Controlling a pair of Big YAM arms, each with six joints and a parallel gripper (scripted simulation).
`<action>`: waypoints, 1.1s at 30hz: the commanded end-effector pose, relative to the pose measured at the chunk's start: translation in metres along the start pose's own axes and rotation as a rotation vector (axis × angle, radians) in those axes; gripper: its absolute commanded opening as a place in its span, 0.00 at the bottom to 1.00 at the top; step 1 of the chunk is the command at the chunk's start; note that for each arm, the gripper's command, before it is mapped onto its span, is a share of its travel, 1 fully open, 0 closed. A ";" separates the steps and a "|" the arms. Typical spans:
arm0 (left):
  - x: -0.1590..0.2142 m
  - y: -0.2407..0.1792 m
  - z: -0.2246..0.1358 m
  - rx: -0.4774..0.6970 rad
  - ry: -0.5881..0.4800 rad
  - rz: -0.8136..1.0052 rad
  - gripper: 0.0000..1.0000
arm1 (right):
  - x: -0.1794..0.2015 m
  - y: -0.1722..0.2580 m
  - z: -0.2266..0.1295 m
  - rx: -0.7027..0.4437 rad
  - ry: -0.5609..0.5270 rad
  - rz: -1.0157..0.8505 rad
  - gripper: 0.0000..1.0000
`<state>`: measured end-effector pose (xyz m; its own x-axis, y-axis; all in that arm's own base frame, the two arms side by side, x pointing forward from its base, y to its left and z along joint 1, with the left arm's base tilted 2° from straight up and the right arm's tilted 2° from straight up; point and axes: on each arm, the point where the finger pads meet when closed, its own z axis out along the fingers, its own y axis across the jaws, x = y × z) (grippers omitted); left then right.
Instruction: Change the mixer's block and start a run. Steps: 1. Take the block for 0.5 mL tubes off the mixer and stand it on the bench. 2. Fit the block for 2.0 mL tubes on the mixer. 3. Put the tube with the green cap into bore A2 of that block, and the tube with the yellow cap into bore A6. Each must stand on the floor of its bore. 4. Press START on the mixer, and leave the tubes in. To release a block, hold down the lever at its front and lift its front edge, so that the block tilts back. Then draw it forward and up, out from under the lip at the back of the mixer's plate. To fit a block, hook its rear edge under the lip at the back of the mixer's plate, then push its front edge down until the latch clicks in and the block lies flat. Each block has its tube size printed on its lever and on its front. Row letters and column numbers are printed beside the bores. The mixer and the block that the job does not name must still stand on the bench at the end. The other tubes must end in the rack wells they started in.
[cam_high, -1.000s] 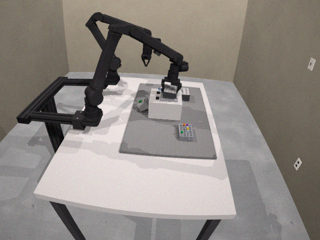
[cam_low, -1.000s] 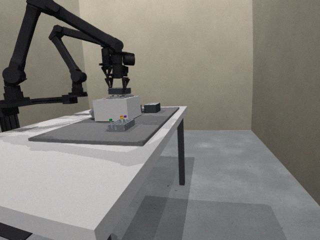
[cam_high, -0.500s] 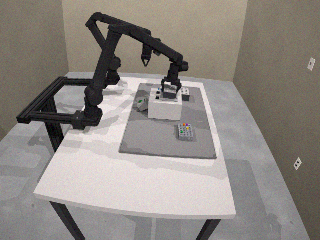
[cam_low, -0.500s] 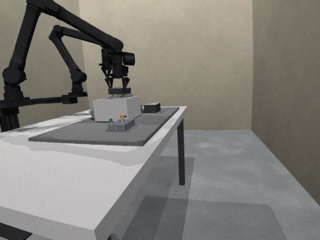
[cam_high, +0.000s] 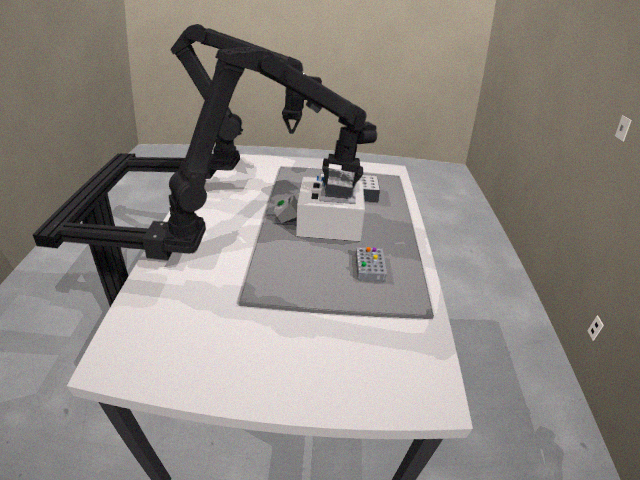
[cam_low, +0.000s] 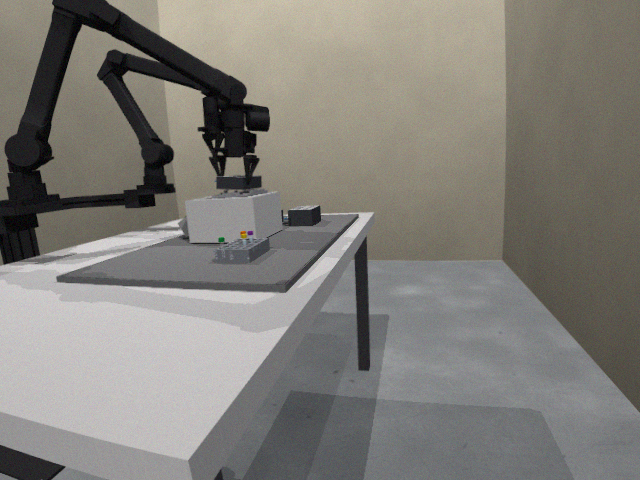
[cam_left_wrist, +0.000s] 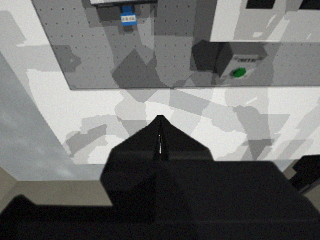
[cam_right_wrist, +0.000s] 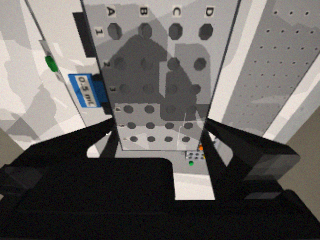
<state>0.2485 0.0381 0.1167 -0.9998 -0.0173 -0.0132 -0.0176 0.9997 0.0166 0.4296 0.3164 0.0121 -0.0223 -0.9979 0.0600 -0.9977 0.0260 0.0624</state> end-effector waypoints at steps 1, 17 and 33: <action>-0.029 0.002 -0.029 -0.011 -0.089 0.010 0.00 | -0.019 -0.013 -0.060 0.086 -0.077 -0.019 0.00; -0.022 0.002 -0.021 -0.008 -0.071 0.010 0.00 | -0.028 -0.024 -0.050 0.096 -0.085 -0.017 0.00; -0.006 -0.001 -0.005 -0.002 -0.027 0.011 0.00 | -0.025 -0.020 -0.031 0.054 -0.052 -0.016 0.00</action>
<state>0.2509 0.0385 0.1187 -0.9997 -0.0173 -0.0199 -0.0177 0.9997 0.0174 0.4319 0.3180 0.0158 -0.0227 -0.9982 0.0550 -0.9981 0.0258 0.0559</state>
